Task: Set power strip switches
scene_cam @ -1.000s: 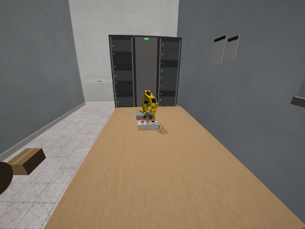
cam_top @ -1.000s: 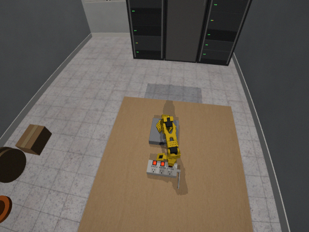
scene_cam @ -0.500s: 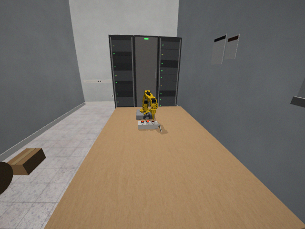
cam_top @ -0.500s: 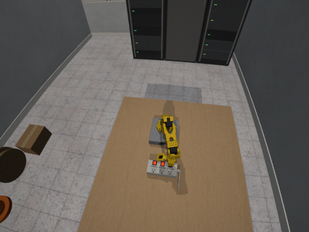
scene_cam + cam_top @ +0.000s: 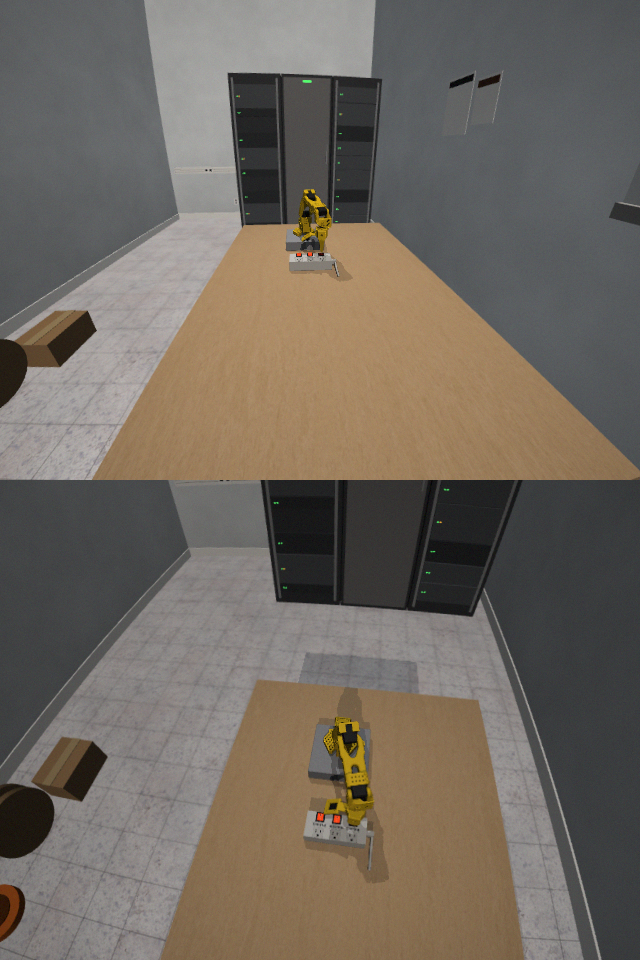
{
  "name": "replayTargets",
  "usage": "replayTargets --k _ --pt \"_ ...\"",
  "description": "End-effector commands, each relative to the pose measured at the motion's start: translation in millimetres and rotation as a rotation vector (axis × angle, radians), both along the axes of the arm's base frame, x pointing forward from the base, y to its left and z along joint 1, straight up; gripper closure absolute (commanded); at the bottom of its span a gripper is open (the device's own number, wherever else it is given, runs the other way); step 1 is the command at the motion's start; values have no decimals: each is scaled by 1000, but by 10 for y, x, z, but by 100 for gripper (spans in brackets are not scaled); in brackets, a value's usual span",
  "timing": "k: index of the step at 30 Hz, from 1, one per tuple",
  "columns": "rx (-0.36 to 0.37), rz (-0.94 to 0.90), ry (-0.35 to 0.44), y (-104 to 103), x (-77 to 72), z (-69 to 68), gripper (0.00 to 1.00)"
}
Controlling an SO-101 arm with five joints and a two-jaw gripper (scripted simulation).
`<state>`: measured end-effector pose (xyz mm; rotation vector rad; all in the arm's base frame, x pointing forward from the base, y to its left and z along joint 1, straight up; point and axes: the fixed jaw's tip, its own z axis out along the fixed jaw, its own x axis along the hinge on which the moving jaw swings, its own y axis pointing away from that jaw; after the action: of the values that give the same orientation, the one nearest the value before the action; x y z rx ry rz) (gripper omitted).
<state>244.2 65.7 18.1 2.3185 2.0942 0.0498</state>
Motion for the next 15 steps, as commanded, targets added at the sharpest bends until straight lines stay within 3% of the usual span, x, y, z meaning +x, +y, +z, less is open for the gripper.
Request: replayTargets --k 1,15 --pt "-9 0 34 -28 -42 -89 100" --pt "-9 0 34 -31 -54 -108 100"
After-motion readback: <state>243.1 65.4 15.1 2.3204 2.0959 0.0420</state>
